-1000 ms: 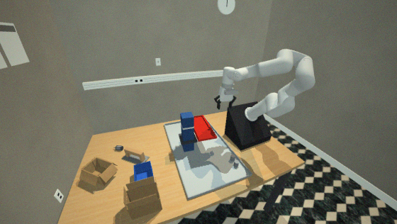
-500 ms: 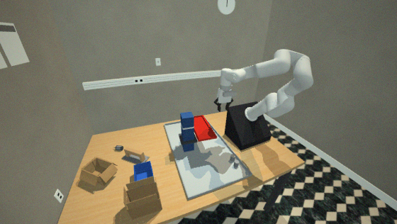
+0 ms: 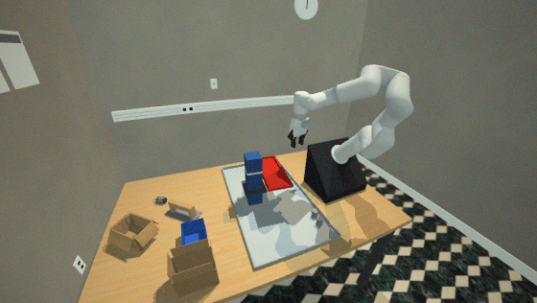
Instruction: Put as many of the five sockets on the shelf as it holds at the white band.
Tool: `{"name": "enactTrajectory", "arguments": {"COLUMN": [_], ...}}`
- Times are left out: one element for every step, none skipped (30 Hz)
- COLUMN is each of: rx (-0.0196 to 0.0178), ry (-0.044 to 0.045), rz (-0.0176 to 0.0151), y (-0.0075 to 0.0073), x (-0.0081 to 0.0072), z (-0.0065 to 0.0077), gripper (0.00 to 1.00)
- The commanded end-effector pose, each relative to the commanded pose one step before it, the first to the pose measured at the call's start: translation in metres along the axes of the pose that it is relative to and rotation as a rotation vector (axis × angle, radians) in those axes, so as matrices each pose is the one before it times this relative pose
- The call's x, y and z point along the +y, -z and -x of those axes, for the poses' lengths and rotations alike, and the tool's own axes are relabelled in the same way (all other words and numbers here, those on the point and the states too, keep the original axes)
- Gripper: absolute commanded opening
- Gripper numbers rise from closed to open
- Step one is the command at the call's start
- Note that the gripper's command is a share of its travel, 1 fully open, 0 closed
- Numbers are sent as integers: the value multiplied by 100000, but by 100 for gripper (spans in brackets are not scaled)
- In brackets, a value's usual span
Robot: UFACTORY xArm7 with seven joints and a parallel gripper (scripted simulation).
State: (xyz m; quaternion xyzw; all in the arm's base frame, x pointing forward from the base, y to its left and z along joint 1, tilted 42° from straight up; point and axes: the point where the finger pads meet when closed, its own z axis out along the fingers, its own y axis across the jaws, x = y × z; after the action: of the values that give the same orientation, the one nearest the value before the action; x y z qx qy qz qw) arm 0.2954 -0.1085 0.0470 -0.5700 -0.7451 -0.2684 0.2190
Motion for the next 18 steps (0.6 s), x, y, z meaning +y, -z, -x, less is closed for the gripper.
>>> {"name": "enactTrajectory", "arguments": {"rx": [714,0,-65,-37,-10,0,15,0,37,0,55,67,0,73,0,74,70,0], "ry": [13785,0,6302,6478,6604,0,6675,0,6692,0,6653,6559,0,6411,0,6209,5958,0], "rz": [1280,0,-62,-56,-44,0,-27,0,-6,0,19,46,0,72,0,97,118,0], "y": [-134,0,-142,-164,-185,0,-206,0,-226,0,-244,-259,0,-270,0,-278,-282,0], "x": [-516,0,-505,-586,-662,0,-729,0,-785,0,-827,-853,0,-864,0,-857,-836,0], "z": [1931,0,795,767,724,0,667,0,598,0,519,435,0,348,0,263,182,0], "gripper": [61,61,61,61,61,61,61,61,61,61,61,61,61,61,61,61,61,61]}}
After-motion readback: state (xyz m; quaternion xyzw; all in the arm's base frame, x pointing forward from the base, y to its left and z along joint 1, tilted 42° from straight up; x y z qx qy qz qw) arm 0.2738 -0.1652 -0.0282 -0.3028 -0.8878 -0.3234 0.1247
